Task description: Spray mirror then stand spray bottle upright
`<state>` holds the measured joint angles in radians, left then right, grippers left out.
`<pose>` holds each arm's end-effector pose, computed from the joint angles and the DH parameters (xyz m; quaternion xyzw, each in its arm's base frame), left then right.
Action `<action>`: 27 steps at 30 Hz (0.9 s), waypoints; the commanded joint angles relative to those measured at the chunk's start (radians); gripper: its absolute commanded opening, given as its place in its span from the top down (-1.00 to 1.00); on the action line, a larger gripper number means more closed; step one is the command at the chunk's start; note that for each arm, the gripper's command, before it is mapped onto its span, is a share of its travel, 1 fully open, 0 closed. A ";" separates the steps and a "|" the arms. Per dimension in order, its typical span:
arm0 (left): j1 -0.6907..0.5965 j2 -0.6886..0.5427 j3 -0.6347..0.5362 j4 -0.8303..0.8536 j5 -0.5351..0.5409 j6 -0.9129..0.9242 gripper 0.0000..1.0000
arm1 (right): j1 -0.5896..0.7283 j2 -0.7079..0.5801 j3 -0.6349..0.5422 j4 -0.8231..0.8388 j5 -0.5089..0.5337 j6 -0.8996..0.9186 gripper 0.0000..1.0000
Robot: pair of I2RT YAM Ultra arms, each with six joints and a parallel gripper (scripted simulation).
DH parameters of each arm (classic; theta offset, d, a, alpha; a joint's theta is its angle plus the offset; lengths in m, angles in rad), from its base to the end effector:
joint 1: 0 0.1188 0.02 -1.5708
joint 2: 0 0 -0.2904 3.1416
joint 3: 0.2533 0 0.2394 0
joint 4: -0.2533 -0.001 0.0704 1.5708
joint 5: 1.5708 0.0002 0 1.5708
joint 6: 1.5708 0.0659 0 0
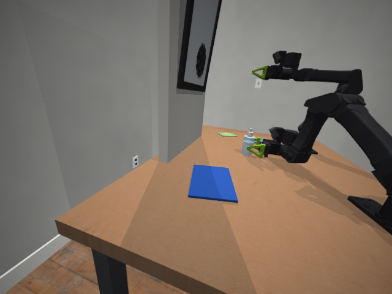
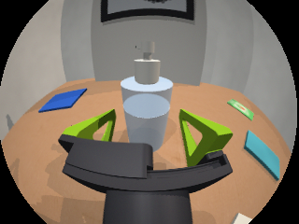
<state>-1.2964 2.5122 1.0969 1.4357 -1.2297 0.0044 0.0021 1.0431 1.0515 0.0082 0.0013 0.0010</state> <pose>0.1806 -0.4087 0.0718 0.0183 0.7045 -0.0289 0.7089 0.2413 0.0014 0.4337 0.0001 0.7012 0.0006 0.7130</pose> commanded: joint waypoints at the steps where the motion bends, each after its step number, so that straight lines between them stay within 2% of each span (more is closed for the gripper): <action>1: 0.012 -0.020 0.022 0.026 -0.002 -0.007 -0.92 | -0.005 -0.024 0.035 0.025 0.005 -0.007 1.00; 11: 0.007 0.017 -0.002 -0.017 -0.004 -0.009 -0.92 | -0.005 -0.024 0.035 0.025 0.005 -0.007 1.00; 12: 0.007 -0.009 -0.004 -0.016 -0.004 -0.009 -0.92 | -0.005 -0.024 0.035 0.025 0.005 -0.007 1.00; 27: -0.107 -0.044 -0.066 0.057 -0.103 -0.001 -0.92 | -0.005 -0.024 0.035 0.025 0.005 -0.007 1.00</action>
<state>-1.3769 2.5027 1.0492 1.4624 -1.2953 0.0002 0.0021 1.0431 1.0515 0.0082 0.0013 0.0010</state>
